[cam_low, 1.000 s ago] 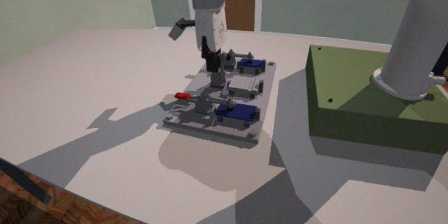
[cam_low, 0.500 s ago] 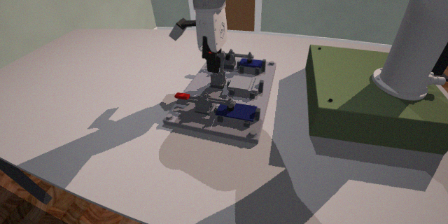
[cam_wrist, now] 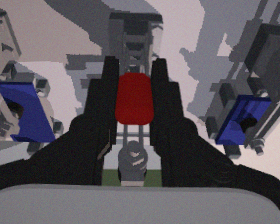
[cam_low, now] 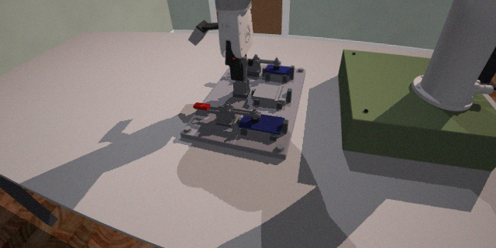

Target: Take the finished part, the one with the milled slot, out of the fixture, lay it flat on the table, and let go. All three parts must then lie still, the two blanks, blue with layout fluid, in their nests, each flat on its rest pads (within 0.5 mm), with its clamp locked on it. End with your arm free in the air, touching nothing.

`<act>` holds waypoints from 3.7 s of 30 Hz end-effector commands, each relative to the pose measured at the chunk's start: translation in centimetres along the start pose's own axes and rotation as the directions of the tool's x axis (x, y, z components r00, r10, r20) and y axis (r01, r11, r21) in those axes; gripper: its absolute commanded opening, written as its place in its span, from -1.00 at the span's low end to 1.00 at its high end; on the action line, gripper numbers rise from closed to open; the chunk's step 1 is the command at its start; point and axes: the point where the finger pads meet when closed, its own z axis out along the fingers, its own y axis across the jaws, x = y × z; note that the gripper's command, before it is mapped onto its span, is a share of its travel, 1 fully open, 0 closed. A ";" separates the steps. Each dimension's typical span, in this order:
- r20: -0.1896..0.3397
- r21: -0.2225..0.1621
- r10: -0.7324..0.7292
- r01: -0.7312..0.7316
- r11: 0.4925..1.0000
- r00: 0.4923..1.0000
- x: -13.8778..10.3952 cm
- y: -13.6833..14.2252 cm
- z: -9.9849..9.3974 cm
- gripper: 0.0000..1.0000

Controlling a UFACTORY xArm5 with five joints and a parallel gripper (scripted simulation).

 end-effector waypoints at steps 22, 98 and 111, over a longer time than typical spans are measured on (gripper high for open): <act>-0.006 0.000 0.000 0.000 1.000 1.000 0.2 0.0 -0.2 -0.05; -0.004 0.000 0.000 0.000 1.000 1.000 0.1 0.0 -4.7 1.00; -0.004 0.000 0.000 0.000 1.000 1.000 0.1 0.0 -4.3 1.00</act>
